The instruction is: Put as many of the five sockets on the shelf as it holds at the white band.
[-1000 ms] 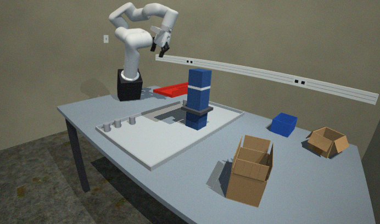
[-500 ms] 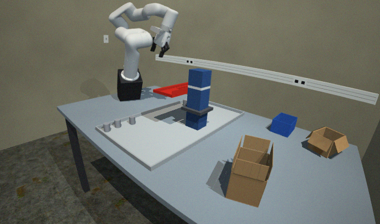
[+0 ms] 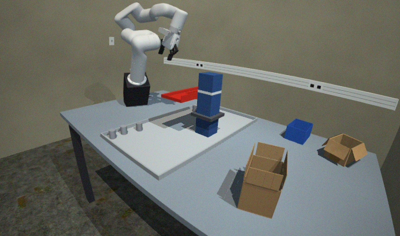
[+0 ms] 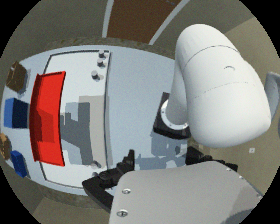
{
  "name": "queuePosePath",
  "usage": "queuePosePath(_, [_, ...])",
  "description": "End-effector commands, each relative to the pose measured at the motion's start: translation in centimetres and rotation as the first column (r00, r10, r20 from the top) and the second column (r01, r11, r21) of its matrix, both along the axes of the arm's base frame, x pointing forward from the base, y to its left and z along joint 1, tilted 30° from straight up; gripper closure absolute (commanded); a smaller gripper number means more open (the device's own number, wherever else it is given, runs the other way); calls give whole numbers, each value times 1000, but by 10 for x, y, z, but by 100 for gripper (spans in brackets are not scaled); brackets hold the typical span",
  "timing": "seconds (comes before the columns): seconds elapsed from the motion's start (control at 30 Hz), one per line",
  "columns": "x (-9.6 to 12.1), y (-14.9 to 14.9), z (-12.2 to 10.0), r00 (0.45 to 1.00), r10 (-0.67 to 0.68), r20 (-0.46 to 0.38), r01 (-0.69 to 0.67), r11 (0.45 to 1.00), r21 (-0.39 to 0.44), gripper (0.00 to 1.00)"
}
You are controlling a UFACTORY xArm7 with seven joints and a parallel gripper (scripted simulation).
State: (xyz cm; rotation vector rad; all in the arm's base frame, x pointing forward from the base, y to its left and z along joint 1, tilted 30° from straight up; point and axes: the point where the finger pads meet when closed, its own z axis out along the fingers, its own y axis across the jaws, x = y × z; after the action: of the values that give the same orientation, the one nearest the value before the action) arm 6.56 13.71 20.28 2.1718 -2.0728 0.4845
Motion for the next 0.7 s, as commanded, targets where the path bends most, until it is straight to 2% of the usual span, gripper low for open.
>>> queuePosePath(0.0, [-33,-12,56,961,4,277,-4,1000,3,0])
queuePosePath(0.67, [-33,-9,57,961,3,276,-8,1000,15,0])
